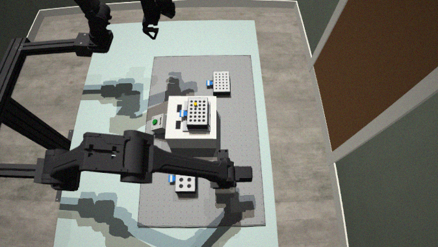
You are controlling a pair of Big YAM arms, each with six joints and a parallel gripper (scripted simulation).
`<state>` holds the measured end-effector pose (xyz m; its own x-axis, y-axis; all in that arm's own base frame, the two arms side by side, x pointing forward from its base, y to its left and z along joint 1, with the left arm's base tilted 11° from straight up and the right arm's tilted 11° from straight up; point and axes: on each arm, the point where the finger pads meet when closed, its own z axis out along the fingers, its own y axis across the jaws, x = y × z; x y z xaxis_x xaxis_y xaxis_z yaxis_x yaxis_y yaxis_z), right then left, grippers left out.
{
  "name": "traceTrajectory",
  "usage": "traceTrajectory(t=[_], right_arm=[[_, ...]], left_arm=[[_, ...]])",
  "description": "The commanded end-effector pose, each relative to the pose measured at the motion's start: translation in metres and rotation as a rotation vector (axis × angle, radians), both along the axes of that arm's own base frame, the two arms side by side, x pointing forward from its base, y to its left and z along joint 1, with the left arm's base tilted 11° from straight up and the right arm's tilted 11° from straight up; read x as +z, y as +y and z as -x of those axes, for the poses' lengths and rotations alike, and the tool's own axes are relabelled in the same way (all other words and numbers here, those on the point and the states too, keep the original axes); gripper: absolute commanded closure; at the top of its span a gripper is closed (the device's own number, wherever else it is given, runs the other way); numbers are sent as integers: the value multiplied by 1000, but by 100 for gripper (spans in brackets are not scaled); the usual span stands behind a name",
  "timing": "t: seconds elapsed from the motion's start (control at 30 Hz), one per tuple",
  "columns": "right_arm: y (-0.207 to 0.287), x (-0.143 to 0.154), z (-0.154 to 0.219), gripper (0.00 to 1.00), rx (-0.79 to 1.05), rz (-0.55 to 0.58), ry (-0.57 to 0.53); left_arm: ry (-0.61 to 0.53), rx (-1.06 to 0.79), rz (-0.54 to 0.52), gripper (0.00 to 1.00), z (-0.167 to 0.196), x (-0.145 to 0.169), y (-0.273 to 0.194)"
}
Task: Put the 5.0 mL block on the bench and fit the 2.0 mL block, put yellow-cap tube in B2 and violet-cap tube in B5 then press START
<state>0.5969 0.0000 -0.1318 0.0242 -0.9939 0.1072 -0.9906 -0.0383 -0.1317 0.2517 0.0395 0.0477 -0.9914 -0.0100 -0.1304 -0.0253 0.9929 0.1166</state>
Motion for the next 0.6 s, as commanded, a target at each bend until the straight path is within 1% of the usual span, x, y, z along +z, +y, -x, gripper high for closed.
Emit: traceTrajectory(t=[0.0, 0.17, 0.57], right_arm=[[9, 26, -14, 91, 22, -5, -46], [9, 26, -14, 91, 22, -5, -46], [9, 26, -14, 91, 22, -5, -46]], left_arm=[[-67, -13, -10, 0, -28, 21, 4], [-68, -13, -10, 0, -28, 21, 4], [-26, -13, -6, 0, -11, 6, 2]])
